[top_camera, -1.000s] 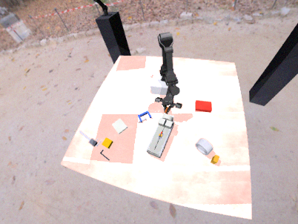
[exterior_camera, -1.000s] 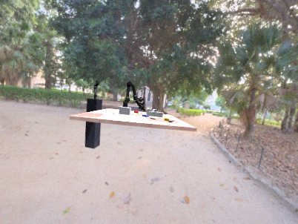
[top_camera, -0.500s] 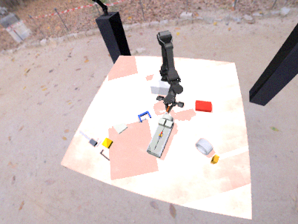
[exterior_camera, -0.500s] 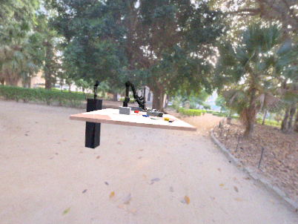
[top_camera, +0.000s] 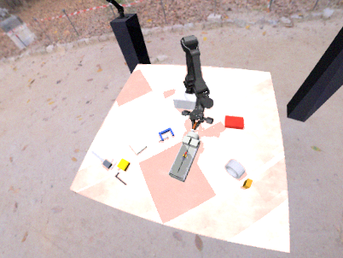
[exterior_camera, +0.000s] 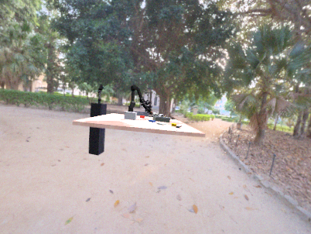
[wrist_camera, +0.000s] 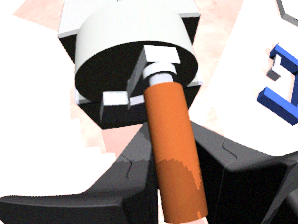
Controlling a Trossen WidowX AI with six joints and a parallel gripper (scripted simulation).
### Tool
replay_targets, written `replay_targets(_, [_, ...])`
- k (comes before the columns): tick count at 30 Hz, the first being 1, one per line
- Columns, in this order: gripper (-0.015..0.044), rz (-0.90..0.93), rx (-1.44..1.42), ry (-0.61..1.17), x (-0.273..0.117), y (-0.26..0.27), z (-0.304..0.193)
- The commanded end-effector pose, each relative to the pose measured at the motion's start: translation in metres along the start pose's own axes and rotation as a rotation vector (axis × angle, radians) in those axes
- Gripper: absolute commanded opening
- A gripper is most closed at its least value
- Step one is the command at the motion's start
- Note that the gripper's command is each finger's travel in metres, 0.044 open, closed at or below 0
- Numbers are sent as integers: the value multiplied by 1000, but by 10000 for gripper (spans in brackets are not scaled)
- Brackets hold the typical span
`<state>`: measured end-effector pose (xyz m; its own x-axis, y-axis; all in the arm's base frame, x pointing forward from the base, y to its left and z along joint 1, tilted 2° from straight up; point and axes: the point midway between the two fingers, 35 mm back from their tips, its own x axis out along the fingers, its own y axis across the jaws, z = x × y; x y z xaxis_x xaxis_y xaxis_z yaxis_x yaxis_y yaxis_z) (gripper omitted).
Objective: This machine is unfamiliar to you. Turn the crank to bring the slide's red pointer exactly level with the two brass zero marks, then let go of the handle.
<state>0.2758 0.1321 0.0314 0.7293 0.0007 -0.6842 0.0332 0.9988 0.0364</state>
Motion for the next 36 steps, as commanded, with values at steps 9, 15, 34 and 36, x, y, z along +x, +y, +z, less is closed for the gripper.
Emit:
replay_targets(9, [0,22,-4,-7,-2,11,2])
replay_targets(15, [0,22,-4,-7,-2,13,1])
replay_targets(34, [0,22,-3,-6,1,22,-2])
replay_targets(36, [0,22,-3,-6,1,24,-3])
